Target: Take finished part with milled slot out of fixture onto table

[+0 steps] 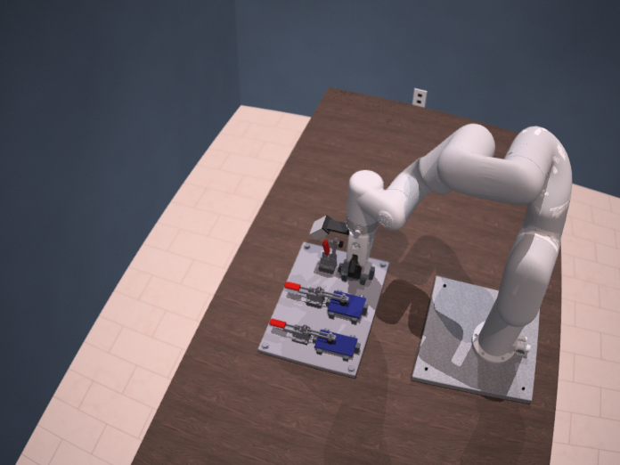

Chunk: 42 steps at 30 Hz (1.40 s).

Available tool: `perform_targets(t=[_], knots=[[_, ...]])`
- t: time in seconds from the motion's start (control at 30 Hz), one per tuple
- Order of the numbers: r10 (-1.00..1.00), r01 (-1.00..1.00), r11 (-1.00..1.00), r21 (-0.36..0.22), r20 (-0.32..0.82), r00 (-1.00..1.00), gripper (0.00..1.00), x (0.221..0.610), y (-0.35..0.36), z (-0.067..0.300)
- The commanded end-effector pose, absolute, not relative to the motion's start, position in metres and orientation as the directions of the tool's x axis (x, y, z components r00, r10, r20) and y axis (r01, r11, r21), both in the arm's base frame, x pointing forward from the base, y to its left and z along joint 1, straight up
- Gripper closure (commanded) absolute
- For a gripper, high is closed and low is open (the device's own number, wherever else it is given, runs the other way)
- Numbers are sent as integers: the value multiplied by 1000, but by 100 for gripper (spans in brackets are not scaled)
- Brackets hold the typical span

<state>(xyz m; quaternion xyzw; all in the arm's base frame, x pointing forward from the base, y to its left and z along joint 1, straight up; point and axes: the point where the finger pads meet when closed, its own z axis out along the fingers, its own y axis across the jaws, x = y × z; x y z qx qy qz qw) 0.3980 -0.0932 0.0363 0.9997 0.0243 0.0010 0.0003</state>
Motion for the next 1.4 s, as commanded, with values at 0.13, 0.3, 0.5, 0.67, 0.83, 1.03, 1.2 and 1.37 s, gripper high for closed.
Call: perform_targets(t=[0.13,0.3,0.5,0.67,0.83,1.03,1.2,1.37], knots=[[49,49,-999,2,6,999,100,399,-93,47],[49,49,-999,2,6,999,100,399,-93,50],[49,49,-999,2,6,999,100,399,-93,56],[49,49,-999,2,6,999,100,399,-93,60],[49,49,-999,2,6,999,100,399,-93,62],[49,49,-999,2,6,999,100,399,-93,63],[49,49,-999,2,6,999,100,399,-93,64],[49,49,-999,2,6,999,100,399,-93,64]])
